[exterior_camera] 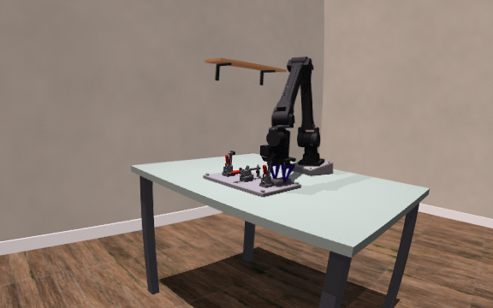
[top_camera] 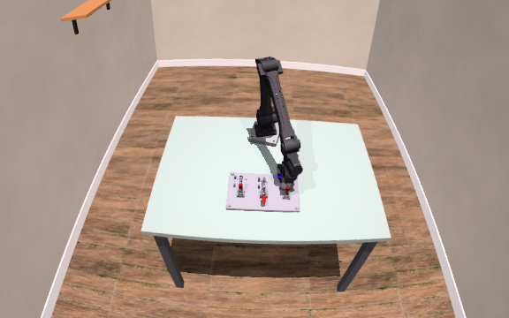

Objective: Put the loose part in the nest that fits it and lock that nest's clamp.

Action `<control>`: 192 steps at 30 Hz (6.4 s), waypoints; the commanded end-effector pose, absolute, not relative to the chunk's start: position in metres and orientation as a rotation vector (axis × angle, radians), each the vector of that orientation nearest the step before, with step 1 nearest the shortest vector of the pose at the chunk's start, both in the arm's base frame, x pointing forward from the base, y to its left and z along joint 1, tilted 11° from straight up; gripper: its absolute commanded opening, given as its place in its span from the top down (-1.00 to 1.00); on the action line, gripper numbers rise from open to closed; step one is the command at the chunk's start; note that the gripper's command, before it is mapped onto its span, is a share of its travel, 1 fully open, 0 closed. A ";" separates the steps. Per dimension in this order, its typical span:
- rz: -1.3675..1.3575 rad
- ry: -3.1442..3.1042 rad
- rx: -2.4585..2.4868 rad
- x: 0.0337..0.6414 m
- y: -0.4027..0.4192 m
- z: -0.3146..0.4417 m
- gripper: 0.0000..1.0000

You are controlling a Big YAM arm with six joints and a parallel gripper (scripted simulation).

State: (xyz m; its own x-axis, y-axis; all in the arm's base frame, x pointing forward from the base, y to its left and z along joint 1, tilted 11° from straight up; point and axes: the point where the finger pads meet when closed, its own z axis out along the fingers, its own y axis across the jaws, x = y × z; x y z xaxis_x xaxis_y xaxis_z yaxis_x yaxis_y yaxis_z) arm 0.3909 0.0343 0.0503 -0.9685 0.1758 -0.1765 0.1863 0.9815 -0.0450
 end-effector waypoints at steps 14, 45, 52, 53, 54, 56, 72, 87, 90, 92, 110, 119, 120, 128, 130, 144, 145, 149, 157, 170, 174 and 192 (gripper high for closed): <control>-0.081 2.924 0.291 0.414 0.031 0.064 1.00; -0.082 2.928 0.292 0.413 0.031 0.064 1.00; -0.082 2.928 0.292 0.413 0.031 0.064 1.00; -0.082 2.928 0.292 0.413 0.031 0.064 1.00; -0.082 2.928 0.292 0.413 0.031 0.064 1.00; -0.082 2.928 0.292 0.413 0.031 0.064 1.00; -0.080 2.924 0.291 0.414 0.032 0.064 -0.83; -0.080 2.924 0.291 0.414 0.032 0.064 -0.83; -0.080 2.924 0.291 0.414 0.032 0.064 -0.83; -0.080 2.924 0.291 0.414 0.032 0.064 -0.83; -0.064 2.891 0.274 0.408 0.044 0.113 -0.83; -0.065 2.889 0.271 0.403 0.045 0.138 -0.83; -0.065 2.889 0.270 0.403 0.045 0.139 -0.83; -0.073 2.910 0.268 0.403 0.046 0.131 -0.83; -0.073 2.909 0.268 0.404 0.046 0.131 -0.83; -0.065 2.889 0.272 0.402 0.046 0.145 0.11; -0.065 2.888 0.274 0.401 0.046 0.148 0.11; -0.065 2.886 0.274 0.395 0.047 0.175 0.11; -0.062 2.884 0.274 0.382 0.051 0.231 0.11; -0.073 2.909 0.270 0.379 0.052 0.255 0.11; -0.077 2.913 0.271 0.383 0.048 0.253 0.11; -0.076 2.917 0.277 0.441 0.033 0.263 0.11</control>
